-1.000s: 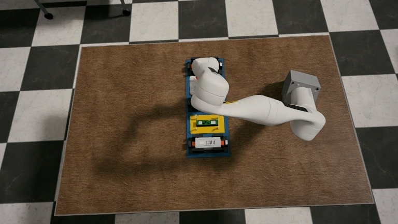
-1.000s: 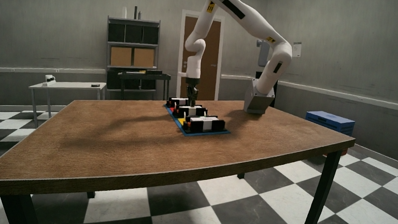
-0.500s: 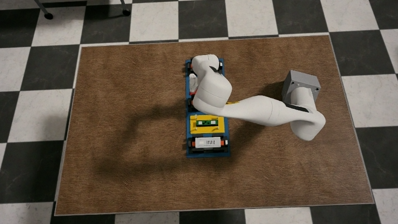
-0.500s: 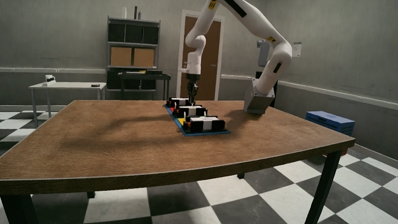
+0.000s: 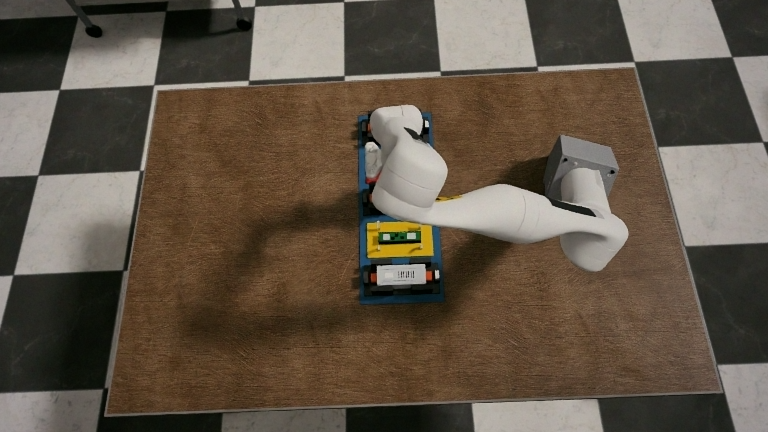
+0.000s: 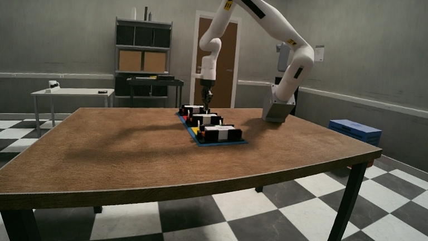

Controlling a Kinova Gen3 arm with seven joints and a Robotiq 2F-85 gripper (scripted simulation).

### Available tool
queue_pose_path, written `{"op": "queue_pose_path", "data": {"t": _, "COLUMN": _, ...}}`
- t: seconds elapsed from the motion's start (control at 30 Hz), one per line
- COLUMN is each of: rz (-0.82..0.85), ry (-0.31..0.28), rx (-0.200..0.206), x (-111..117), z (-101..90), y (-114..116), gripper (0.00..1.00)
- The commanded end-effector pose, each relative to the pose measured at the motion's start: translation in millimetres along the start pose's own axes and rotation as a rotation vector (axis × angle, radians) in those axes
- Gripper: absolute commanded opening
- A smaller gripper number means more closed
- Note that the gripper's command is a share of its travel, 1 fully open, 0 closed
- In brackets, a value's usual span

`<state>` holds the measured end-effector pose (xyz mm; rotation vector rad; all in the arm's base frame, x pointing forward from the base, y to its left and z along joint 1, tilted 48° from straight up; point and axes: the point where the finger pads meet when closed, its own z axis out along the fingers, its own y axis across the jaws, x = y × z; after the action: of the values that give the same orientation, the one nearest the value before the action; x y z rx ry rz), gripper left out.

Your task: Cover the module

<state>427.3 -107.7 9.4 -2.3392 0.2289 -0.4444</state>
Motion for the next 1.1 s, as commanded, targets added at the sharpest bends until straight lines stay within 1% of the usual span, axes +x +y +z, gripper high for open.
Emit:
{"op": "queue_pose_path", "data": {"t": 0.0, "rz": 0.000, "ry": 0.001, "rx": -0.001, "x": 0.4, "z": -0.8, "y": 0.5, "gripper": 0.00}}
{"op": "queue_pose_path", "data": {"t": 1.03, "rz": 0.000, "ry": 0.001, "rx": -0.001, "x": 0.4, "z": -0.8, "y": 0.5, "gripper": 0.00}}
{"op": "queue_pose_path", "data": {"t": 1.07, "rz": 0.000, "ry": 0.001, "rx": -0.001, "x": 0.4, "z": -0.8, "y": 0.5, "gripper": 1.00}}
